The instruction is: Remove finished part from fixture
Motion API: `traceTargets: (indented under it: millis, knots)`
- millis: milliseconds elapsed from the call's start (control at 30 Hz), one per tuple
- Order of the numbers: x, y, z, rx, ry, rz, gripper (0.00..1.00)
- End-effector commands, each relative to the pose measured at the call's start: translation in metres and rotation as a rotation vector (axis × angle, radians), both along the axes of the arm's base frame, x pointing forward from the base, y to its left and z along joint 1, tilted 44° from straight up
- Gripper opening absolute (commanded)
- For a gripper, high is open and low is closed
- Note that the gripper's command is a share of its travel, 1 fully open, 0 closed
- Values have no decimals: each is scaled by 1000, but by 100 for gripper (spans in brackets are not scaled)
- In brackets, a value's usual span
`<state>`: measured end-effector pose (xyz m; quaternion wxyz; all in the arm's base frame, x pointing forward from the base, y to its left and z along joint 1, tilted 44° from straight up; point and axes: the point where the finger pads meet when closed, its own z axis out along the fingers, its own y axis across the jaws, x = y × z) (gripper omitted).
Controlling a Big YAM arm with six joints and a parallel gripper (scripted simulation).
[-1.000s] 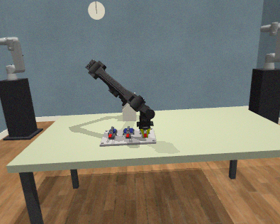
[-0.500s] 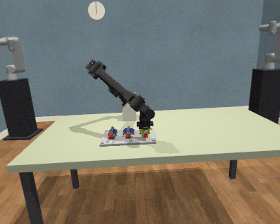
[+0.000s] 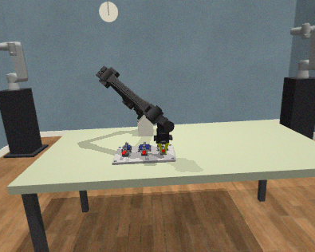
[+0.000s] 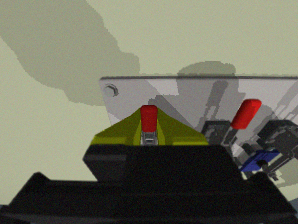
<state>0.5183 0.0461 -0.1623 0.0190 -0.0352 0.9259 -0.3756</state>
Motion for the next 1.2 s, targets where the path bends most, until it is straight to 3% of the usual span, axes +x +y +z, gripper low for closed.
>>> traceTargets:
  millis: [0,1167]
  knots:
    - [-9,25,22,5,-9,19,0]
    - [-32,30,29,5,-9,18,0]
